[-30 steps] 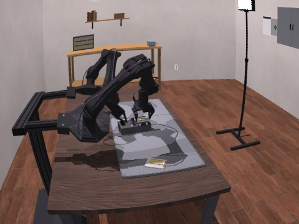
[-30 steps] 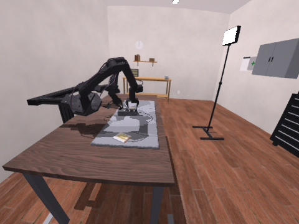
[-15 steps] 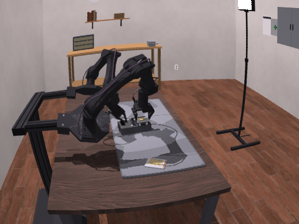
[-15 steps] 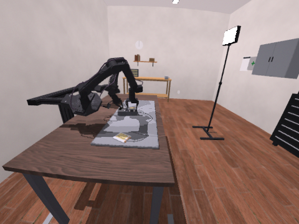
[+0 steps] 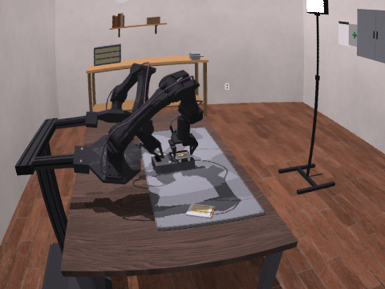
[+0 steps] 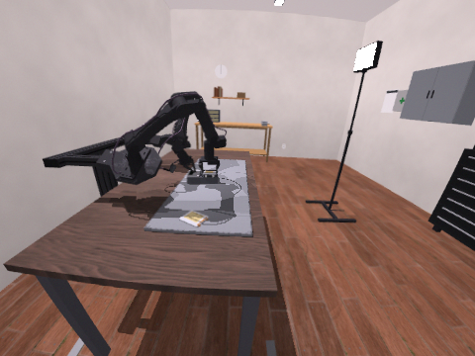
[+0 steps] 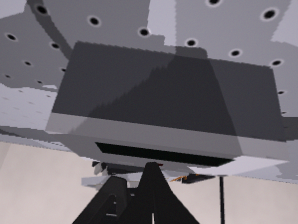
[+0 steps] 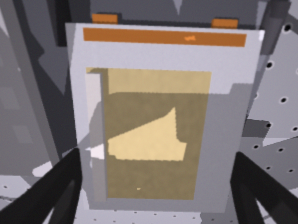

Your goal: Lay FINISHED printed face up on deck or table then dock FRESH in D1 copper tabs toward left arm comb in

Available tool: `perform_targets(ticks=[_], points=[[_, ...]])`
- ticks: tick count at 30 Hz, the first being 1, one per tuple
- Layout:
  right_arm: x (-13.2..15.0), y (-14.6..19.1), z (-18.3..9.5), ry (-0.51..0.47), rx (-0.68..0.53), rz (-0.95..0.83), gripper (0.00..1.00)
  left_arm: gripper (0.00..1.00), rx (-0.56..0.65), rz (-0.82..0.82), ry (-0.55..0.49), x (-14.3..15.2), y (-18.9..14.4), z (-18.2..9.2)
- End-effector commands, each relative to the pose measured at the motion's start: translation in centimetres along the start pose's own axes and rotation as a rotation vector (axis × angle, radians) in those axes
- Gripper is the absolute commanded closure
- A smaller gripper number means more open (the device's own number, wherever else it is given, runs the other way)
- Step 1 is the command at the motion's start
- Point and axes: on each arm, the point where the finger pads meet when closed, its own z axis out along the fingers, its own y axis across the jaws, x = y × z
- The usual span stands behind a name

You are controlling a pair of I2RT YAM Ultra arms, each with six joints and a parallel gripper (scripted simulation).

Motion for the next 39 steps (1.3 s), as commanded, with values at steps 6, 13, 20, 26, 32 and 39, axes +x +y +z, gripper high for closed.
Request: perform_targets(ticks=[6,13,20,26,32,39], points=[[-0.82,0.72,0.28,-0.003,0.001,-0.031,1.0,1.0,0.085,0.123,-0.151,-5.93,-4.12,2.23],[-0.82,0.72,0.28,-0.003,0.001,-0.031,1.0,1.0,0.085,0.123,-0.151,-5.93,-4.12,2.23],[-0.92,0.72,0.29,-0.003,0.001,-0.031,1.0,1.0,0.085,0.123,-0.151,-5.93,-4.12,2.23],[-1.02,0.72,0.3,-0.003,0.001,-0.031,1.0,1.0,0.085,0.123,-0.151,-5.93,-4.12,2.23],[-1.12,0.72,0.32,-0.003,0.001,-0.031,1.0,1.0,0.085,0.123,-0.151,-5.93,-4.12,2.23],[-1.22,0.72,0.33,-0.003,0.001,-0.031,1.0,1.0,0.085,0.123,-0.151,-5.93,-4.12,2.23]])
